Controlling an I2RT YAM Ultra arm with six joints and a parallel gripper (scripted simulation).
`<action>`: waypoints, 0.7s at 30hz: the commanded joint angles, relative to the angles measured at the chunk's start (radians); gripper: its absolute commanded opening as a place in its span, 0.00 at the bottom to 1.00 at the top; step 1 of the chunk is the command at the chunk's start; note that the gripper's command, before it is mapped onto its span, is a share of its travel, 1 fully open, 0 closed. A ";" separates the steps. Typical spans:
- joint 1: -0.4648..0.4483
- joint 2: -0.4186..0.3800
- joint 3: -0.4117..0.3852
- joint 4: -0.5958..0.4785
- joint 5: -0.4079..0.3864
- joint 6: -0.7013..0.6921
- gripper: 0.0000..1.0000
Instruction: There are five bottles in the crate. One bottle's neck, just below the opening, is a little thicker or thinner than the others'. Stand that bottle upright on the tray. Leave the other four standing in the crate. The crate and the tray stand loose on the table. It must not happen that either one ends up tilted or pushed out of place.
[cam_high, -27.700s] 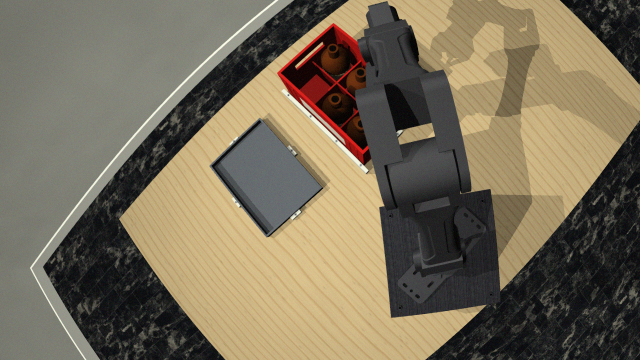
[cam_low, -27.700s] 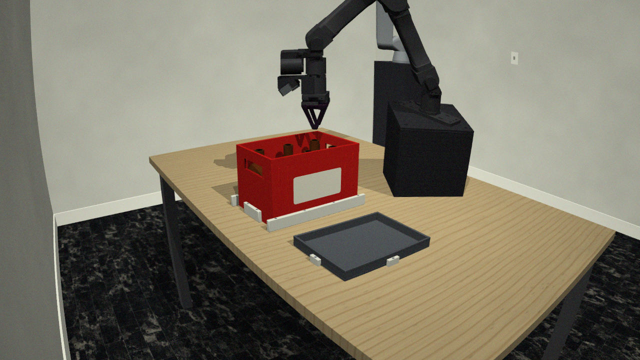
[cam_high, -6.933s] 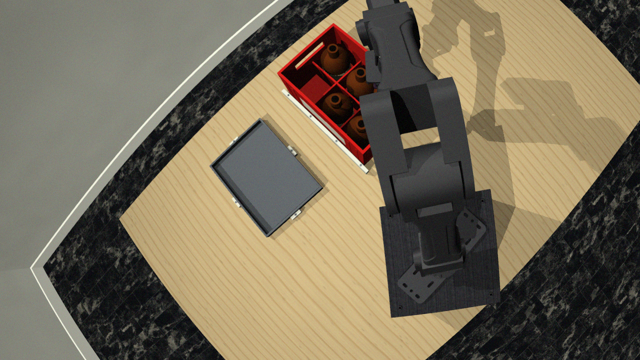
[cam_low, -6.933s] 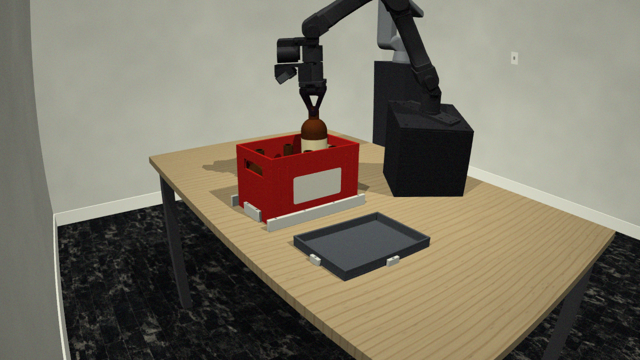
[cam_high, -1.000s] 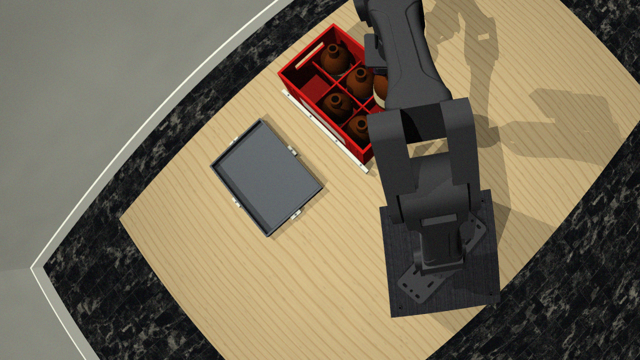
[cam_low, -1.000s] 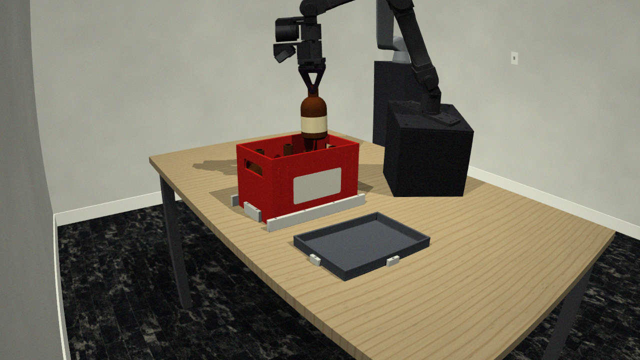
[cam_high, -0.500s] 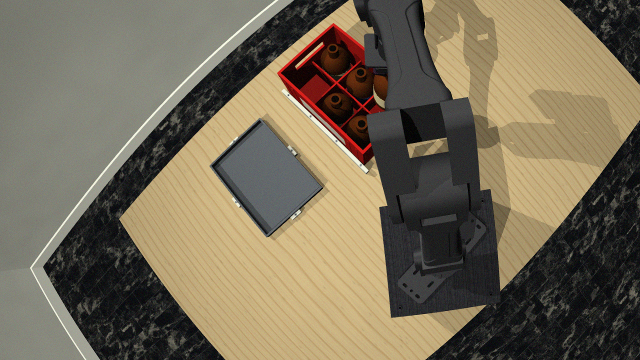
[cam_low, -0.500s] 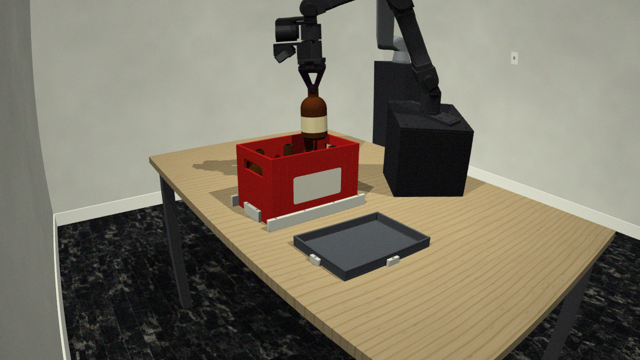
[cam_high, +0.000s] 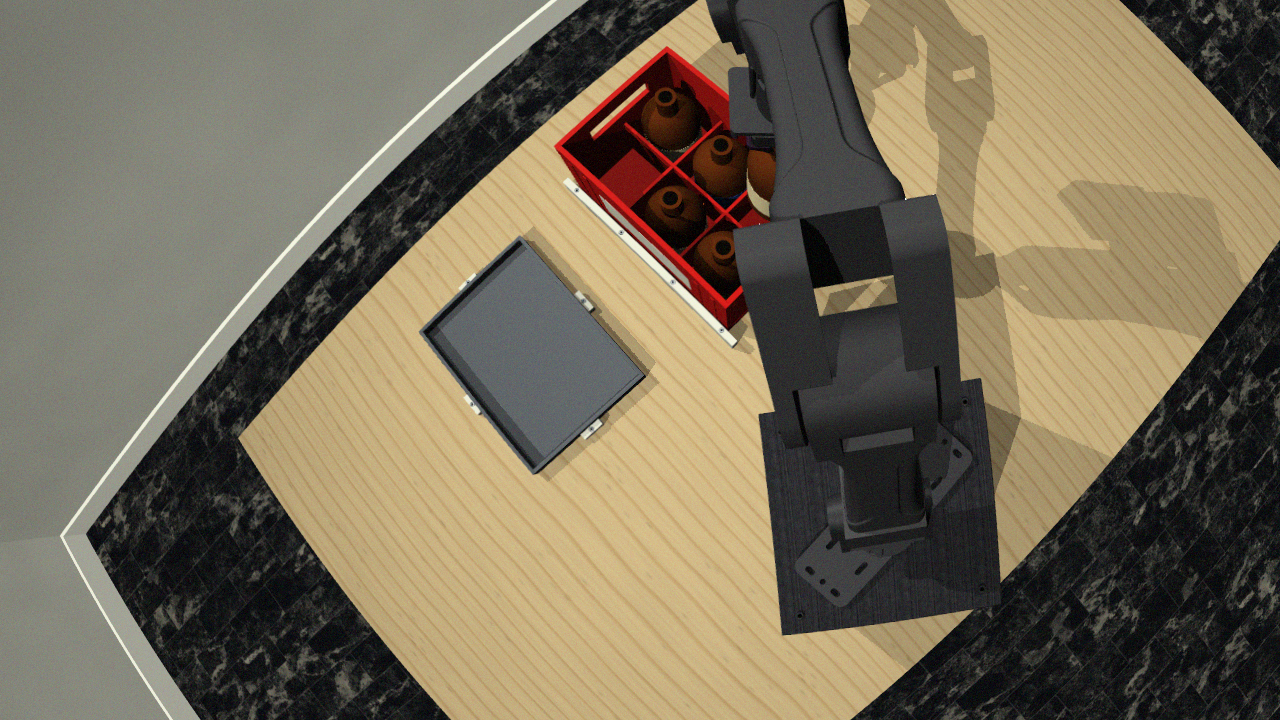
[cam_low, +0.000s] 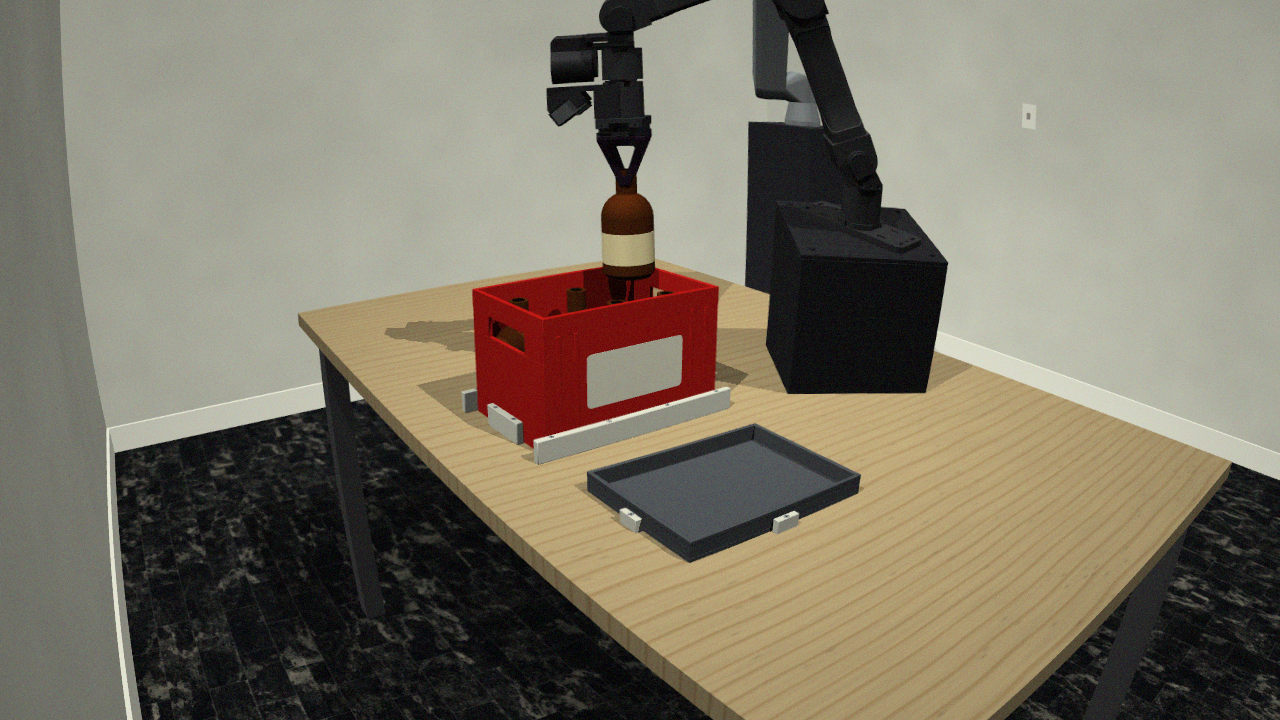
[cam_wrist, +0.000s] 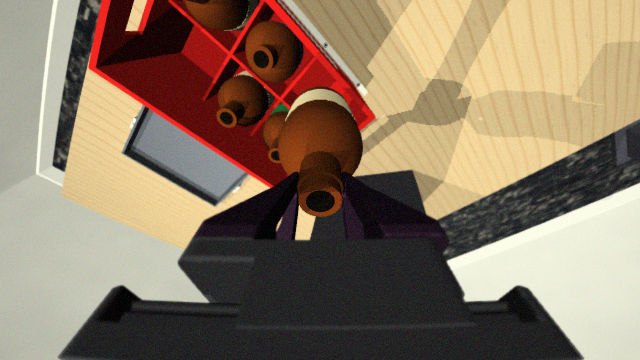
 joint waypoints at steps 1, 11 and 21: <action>-0.019 -0.048 0.047 -0.013 -0.001 -0.006 0.00; -0.019 -0.048 0.047 -0.013 -0.001 -0.006 0.00; -0.021 -0.051 0.054 -0.023 -0.001 -0.009 0.00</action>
